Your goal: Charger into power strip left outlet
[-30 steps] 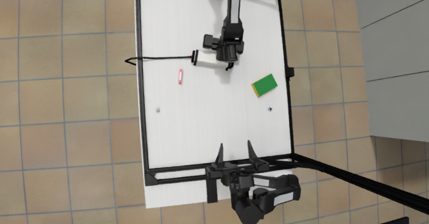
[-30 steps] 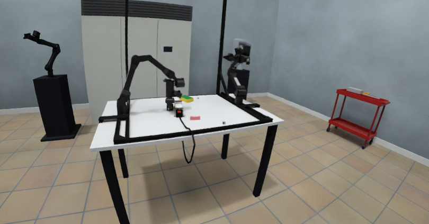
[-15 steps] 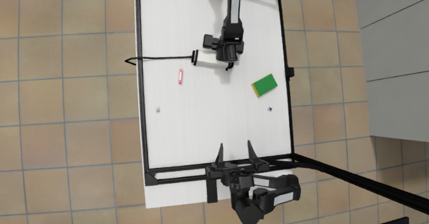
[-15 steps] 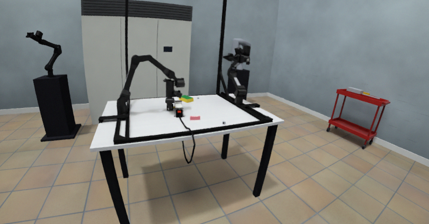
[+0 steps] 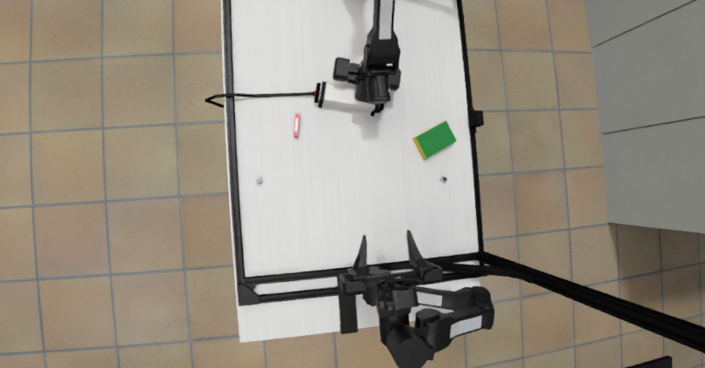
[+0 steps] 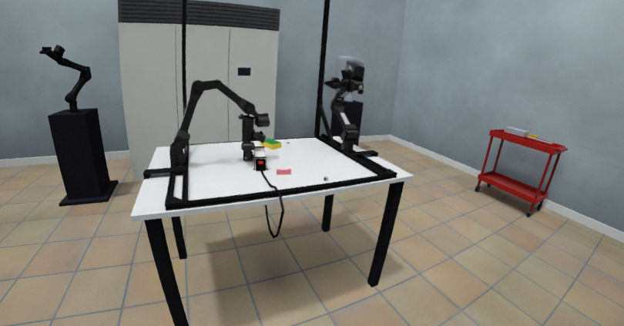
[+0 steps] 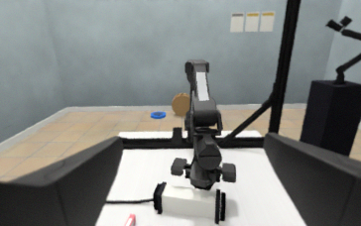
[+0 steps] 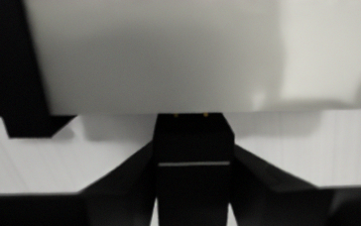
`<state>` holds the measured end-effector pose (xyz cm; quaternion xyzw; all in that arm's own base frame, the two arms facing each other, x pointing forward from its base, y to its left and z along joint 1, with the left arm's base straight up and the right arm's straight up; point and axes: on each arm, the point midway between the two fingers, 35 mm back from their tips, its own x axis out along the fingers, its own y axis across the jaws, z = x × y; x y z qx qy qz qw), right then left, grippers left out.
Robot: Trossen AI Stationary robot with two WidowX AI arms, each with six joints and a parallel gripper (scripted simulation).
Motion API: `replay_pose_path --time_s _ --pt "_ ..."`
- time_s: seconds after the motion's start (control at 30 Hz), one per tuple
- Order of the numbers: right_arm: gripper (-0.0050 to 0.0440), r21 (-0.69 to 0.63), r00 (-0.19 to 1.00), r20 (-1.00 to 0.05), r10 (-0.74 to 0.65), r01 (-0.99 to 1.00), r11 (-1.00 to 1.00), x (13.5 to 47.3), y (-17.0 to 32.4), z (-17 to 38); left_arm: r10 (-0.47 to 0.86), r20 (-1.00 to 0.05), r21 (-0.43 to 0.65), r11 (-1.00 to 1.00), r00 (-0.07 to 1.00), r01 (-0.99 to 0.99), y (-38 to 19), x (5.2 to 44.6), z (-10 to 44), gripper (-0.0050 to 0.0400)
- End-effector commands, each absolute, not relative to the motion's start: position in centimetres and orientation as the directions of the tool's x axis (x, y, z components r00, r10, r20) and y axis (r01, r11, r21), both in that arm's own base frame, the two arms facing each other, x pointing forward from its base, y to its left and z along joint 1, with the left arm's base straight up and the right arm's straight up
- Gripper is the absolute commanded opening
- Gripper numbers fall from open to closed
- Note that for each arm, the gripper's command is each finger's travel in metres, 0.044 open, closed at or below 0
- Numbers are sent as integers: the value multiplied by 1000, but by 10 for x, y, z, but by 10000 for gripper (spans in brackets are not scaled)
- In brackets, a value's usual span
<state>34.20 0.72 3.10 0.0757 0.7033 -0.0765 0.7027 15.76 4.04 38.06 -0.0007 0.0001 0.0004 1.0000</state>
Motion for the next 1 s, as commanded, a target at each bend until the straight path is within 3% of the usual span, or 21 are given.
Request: replay_pose_path --time_s 0.0,0.97 --pt "-50 5 27 -1000 0 211 978 351 6 39 0 1 5 1000 1000 0 40 157 383 400" --pt "-50 5 28 -1000 0 211 978 361 4 39 0 1 5 1000 1000 0 40 157 383 400"
